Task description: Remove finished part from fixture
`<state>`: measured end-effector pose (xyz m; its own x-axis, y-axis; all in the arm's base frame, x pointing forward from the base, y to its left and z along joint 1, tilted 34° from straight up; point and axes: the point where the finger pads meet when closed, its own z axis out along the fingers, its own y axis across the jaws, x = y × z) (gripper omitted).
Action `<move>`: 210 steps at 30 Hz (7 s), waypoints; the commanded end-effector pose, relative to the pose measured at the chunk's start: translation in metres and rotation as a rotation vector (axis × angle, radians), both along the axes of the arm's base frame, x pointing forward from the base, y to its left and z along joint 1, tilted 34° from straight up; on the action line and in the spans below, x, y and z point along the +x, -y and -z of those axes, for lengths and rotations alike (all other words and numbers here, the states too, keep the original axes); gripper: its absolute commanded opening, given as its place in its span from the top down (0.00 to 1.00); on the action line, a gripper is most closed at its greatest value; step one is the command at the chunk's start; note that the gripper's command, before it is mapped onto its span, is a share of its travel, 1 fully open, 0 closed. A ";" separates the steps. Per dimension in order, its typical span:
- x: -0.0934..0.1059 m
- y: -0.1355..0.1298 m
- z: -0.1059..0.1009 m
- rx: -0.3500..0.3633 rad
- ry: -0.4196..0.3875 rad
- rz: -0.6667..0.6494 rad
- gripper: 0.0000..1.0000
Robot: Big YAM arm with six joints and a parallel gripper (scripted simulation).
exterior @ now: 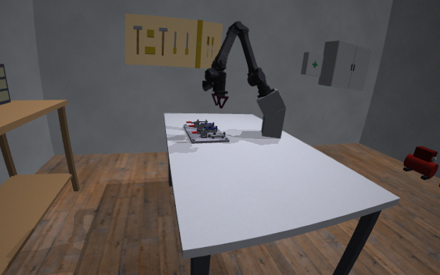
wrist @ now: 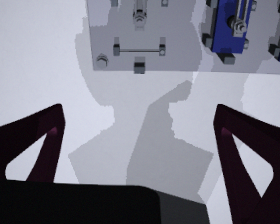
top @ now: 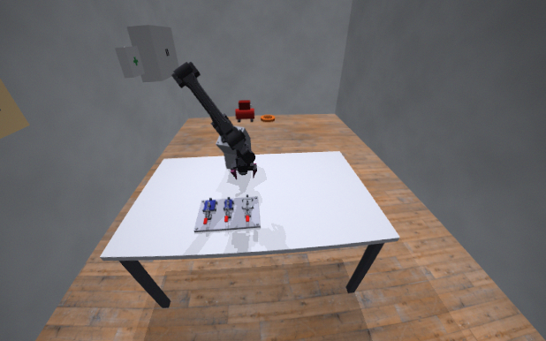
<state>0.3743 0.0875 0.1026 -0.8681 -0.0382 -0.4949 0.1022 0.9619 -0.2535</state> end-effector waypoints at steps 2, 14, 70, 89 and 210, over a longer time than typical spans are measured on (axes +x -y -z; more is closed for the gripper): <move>-0.002 0.004 -0.003 0.003 0.011 0.008 0.08; 0.003 0.001 -0.009 0.009 0.024 0.007 0.08; 0.017 -0.008 -0.024 0.025 0.060 -0.002 0.55; 0.014 -0.008 -0.020 0.022 0.052 -0.004 0.55; 0.017 -0.015 -0.022 0.024 0.060 -0.021 0.55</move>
<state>0.3742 0.0875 0.1027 -0.8680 -0.0382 -0.4951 0.1022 0.9619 -0.2534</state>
